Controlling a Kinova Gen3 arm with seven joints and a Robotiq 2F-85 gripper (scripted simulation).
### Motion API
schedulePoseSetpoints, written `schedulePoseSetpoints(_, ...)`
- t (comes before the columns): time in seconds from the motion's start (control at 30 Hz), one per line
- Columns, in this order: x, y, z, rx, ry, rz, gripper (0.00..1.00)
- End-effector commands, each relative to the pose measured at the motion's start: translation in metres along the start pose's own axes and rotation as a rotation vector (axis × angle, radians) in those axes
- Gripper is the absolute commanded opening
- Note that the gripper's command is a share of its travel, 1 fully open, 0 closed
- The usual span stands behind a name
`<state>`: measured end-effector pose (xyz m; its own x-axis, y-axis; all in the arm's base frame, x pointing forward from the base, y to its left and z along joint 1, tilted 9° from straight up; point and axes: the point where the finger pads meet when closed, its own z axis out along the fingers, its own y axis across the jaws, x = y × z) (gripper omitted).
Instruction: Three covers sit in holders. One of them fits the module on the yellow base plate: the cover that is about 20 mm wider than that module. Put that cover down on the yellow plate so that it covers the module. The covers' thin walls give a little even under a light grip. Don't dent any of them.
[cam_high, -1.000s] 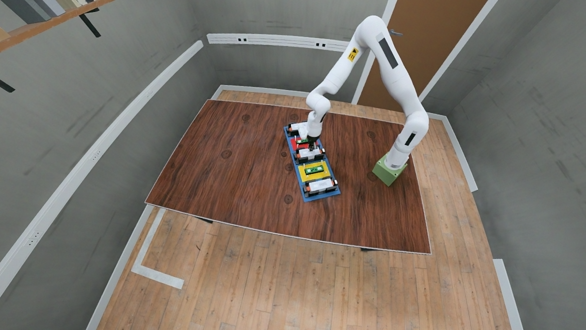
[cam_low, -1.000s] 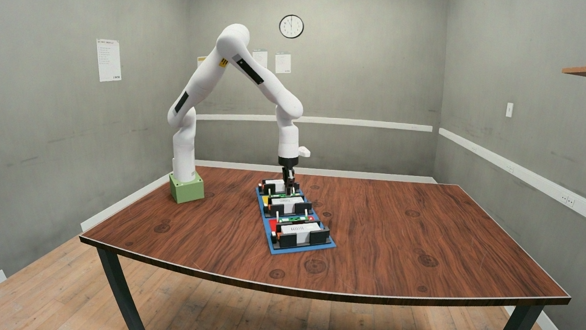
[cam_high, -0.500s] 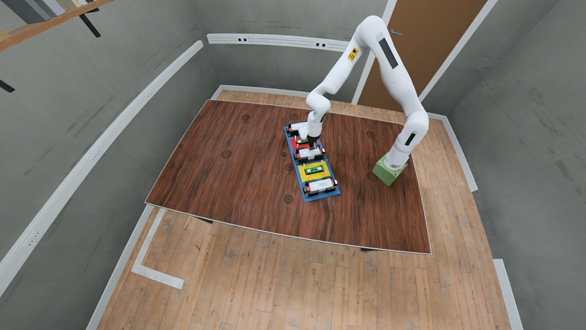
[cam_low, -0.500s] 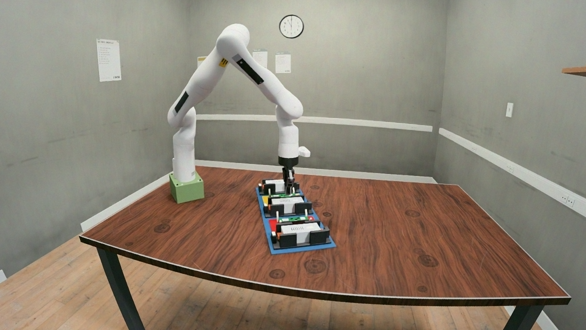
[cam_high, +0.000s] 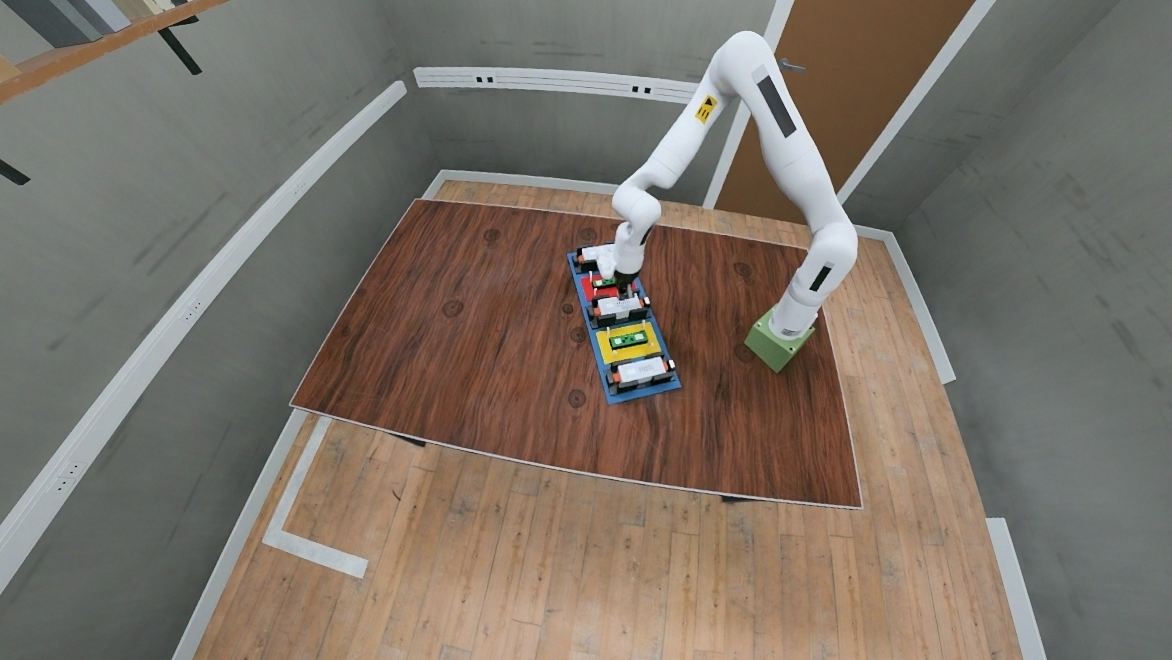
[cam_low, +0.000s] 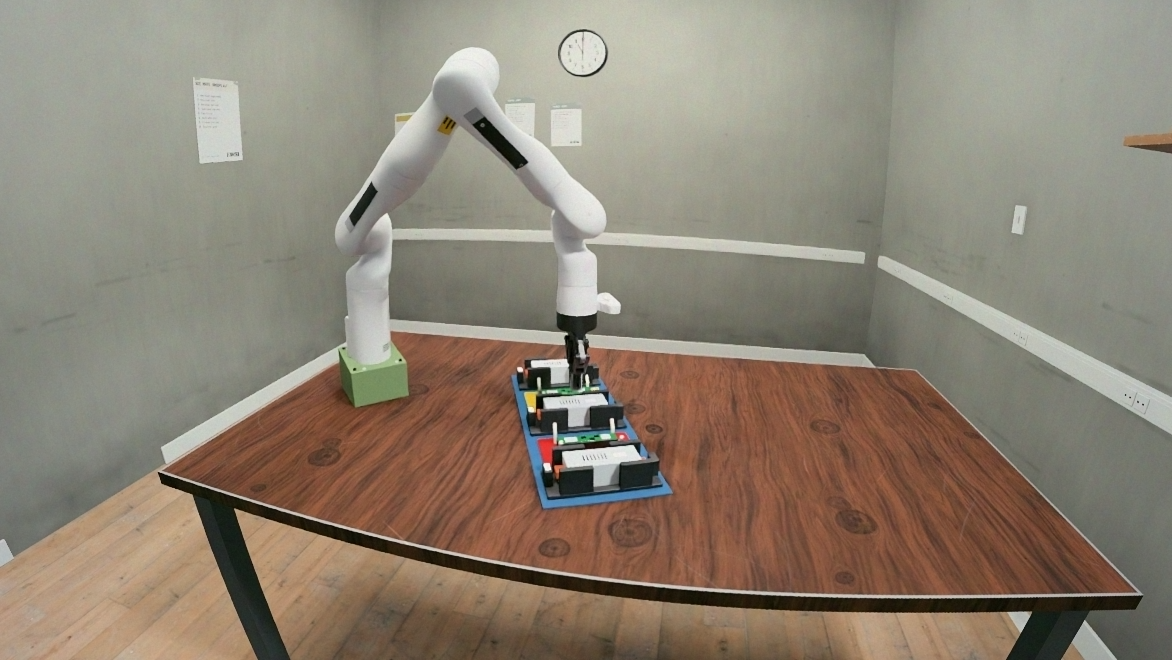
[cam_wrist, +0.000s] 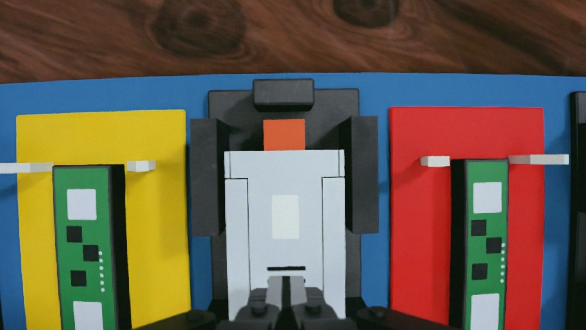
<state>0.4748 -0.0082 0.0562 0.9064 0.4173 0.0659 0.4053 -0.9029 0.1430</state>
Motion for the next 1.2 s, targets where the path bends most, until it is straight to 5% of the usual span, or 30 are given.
schedulePoseSetpoints(0.0,0.0006,0.0002,-0.0007,-0.001,0.002,0.0,0.0)
schedulePoseSetpoints(0.1,0.0006,0.0002,-0.0007,-0.001,0.002,0.0,0.0)
schedulePoseSetpoints(0.13,0.0006,0.0002,-0.0007,-0.001,0.002,0.0,1.0)
schedulePoseSetpoints(1.17,0.0006,0.0002,-0.0007,-0.001,0.002,0.0,1.0)
